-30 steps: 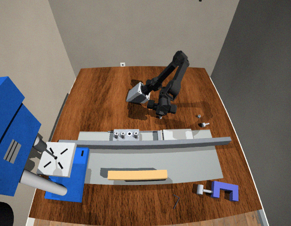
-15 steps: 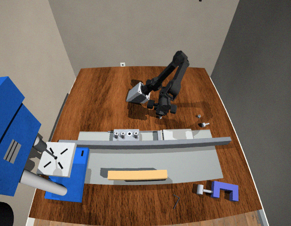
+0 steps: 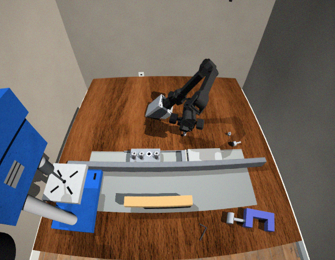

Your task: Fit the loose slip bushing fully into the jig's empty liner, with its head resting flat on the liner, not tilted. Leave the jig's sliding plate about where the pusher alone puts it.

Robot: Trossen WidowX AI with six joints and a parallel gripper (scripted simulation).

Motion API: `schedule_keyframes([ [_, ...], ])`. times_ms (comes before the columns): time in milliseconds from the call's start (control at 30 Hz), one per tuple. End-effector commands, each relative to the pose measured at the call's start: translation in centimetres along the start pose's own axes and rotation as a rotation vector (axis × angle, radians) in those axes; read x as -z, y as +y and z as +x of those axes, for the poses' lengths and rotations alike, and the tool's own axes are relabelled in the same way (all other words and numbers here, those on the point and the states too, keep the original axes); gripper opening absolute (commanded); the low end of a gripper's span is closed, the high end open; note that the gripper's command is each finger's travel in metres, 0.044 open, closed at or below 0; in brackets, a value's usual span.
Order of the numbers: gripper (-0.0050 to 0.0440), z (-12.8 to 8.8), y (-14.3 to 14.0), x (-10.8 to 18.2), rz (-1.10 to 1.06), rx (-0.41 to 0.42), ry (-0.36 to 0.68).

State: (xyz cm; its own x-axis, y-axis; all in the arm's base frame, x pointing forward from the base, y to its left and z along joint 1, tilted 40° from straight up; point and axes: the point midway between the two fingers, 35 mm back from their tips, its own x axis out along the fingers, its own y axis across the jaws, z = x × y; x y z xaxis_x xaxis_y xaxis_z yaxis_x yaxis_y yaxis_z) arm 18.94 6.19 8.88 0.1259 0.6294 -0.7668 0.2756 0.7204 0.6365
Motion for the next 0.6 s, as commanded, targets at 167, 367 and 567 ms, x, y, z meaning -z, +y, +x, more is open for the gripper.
schedule_keyframes([
  [167,-0.0005,-4.4,0.1,-0.5,-0.010,-0.002,-0.014],
  [367,-0.0035,-3.9,0.2,-0.5,-0.008,-0.002,-0.022],
  [567,-0.0050,-3.6,0.2,-0.5,-0.007,-0.002,-0.024],
])
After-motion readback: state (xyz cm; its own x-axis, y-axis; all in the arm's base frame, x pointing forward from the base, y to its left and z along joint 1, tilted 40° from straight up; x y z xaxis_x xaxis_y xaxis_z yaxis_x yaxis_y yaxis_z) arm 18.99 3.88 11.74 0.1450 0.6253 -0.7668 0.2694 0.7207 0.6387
